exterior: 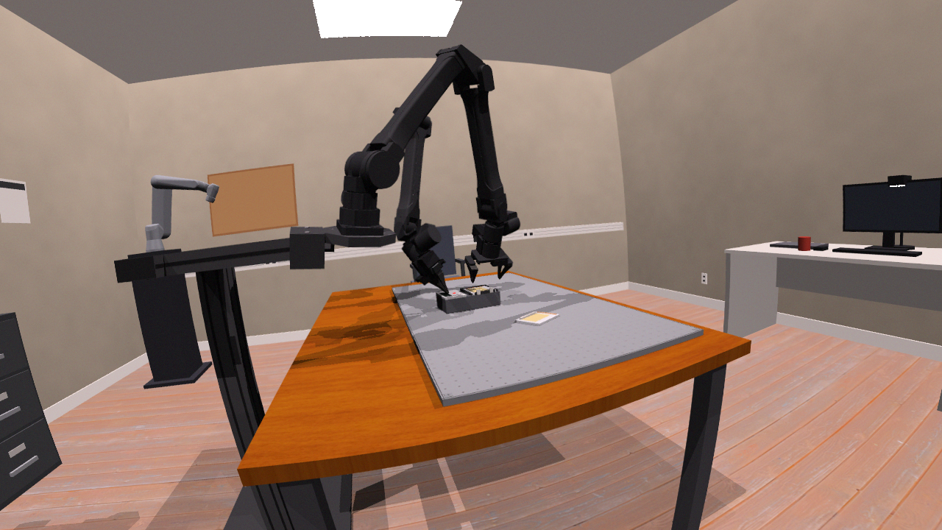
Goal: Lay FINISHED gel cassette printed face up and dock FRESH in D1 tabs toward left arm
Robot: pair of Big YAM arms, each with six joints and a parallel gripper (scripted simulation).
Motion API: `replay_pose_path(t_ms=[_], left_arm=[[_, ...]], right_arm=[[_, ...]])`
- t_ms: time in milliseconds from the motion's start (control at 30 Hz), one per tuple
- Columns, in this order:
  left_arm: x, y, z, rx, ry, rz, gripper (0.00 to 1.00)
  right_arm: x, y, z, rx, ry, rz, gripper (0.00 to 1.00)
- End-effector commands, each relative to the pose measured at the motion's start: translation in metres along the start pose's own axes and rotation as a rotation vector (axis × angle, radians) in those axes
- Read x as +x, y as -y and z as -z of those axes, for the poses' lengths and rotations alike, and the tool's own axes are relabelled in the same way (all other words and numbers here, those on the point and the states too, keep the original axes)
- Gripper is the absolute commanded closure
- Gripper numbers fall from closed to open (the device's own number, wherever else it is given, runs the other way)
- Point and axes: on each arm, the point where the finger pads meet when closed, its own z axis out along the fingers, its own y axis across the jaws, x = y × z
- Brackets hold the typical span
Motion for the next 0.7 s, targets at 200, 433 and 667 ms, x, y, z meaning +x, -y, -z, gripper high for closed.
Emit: replay_pose_path(t_ms=[200,433,667], left_arm=[[0.039,0.048,-0.026,0.11,-0.076,-0.061,1.0],[0.039,0.048,-0.026,0.11,-0.076,-0.061,1.0],[0.039,0.048,-0.026,0.11,-0.076,-0.061,1.0]], right_arm=[[-0.004,0.011,0.02,0.022,0.012,0.01,0.02],[-0.003,0.009,0.031,0.015,0.009,0.009,0.02],[-0.002,0.009,0.036,0.015,0.009,0.009,0.02]])
